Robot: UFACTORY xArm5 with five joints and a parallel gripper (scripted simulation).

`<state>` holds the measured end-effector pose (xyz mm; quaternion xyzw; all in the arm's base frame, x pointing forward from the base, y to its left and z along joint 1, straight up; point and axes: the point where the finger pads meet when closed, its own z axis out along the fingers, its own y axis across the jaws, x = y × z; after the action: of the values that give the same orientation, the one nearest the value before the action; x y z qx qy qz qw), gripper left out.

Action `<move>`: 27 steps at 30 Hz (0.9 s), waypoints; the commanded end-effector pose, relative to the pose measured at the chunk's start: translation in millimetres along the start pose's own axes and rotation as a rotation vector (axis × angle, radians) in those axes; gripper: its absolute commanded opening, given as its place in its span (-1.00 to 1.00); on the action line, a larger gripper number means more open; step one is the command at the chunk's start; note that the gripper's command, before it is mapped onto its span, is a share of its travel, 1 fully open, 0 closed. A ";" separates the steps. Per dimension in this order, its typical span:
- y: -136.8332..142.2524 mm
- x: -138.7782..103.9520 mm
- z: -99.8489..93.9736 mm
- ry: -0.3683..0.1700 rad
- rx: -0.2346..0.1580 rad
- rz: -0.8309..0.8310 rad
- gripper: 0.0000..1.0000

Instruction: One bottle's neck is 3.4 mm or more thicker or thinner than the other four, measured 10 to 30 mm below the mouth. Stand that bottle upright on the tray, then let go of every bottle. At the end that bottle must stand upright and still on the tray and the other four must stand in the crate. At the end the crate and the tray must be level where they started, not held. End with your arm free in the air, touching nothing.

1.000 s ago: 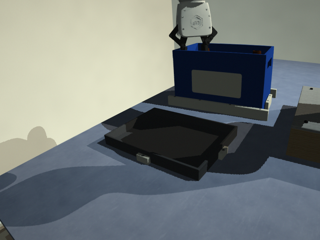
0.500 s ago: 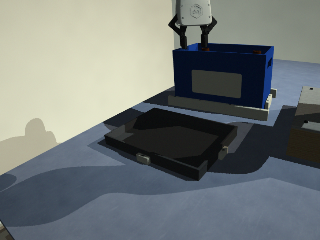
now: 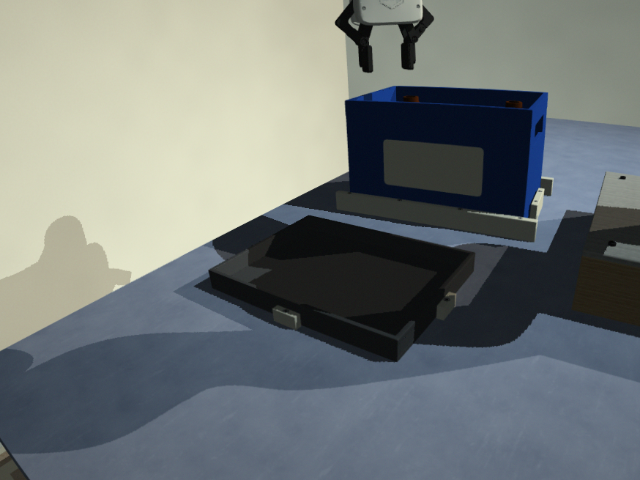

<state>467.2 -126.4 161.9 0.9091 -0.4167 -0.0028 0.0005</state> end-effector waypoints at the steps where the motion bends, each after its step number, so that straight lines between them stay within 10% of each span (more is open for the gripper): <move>1: -0.7 1.0 -7.6 0.004 0.003 0.000 0.30; 11: -0.7 1.0 -11.1 0.004 0.003 0.000 0.30; 12: -0.7 1.0 -11.1 0.004 0.003 0.000 -1.00; 27: -0.7 1.0 -11.1 0.004 0.003 0.000 -1.00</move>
<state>467.4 -126.4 171.3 0.9091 -0.4167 -0.0026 0.0004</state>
